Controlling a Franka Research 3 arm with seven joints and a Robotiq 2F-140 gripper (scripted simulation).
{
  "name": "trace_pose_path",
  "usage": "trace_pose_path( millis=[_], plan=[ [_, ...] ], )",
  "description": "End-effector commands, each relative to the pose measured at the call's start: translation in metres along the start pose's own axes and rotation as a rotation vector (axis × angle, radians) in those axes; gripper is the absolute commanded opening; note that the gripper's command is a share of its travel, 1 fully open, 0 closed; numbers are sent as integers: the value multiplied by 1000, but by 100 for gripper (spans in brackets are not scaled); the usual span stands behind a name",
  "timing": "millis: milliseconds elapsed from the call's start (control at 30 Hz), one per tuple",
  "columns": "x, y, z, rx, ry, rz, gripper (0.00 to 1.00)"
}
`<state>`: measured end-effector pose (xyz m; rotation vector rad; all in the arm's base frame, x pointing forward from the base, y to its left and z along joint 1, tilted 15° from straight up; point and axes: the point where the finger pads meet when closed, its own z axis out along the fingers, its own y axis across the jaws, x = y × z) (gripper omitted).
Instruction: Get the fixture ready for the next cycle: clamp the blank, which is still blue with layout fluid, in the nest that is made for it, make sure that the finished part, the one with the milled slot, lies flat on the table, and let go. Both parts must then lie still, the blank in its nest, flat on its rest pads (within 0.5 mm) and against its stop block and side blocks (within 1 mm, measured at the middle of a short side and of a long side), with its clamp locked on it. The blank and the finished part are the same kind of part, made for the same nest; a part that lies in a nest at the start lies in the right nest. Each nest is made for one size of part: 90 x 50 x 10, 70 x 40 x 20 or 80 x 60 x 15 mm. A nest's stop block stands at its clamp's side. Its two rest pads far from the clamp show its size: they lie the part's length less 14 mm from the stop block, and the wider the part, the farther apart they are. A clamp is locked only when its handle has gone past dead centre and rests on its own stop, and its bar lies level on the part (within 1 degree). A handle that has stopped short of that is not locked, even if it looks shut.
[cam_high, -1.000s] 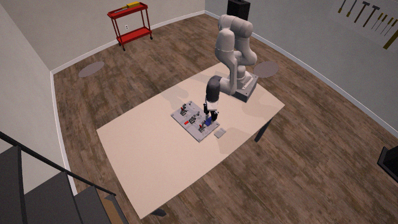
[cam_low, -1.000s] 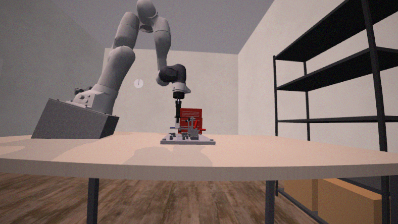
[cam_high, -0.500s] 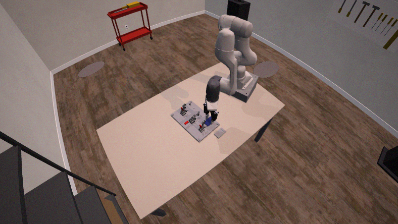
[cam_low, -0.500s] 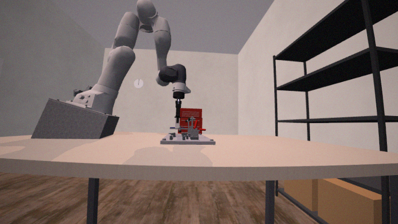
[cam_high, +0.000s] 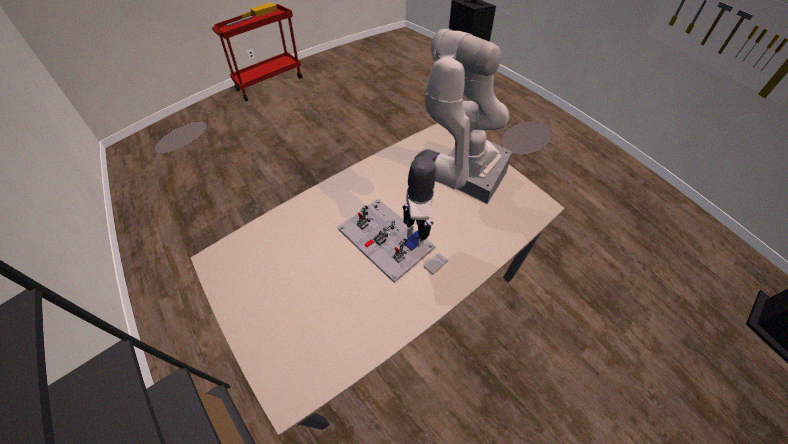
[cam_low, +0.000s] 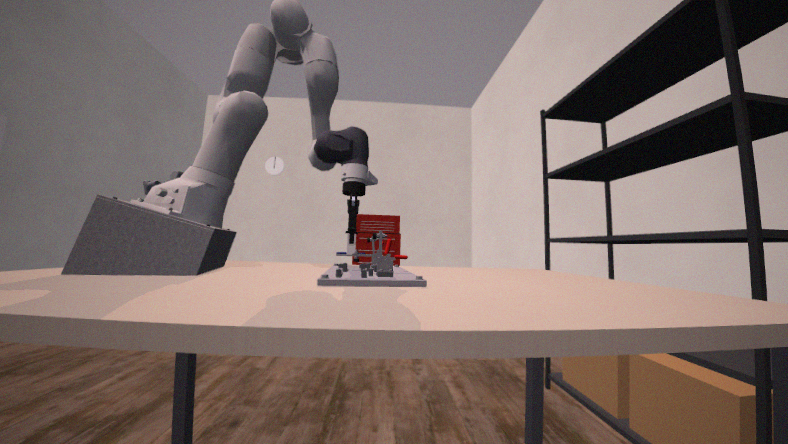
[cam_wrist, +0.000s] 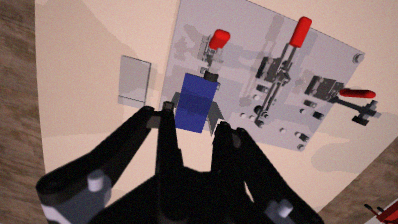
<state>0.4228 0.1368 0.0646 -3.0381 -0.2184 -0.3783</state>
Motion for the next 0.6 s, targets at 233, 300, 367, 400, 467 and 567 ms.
trace_pose_path(
  millis=[233,300,367,400,467,567],
  plan=[
    [-1,0,0,0,0,2,0],
    [-1,0,0,0,0,2,0],
    [-1,1,0,0,0,2,0],
    [-1,1,0,0,0,2,0],
    [-1,1,0,0,0,2,0],
    [-1,1,0,0,0,2,0]
  ],
)
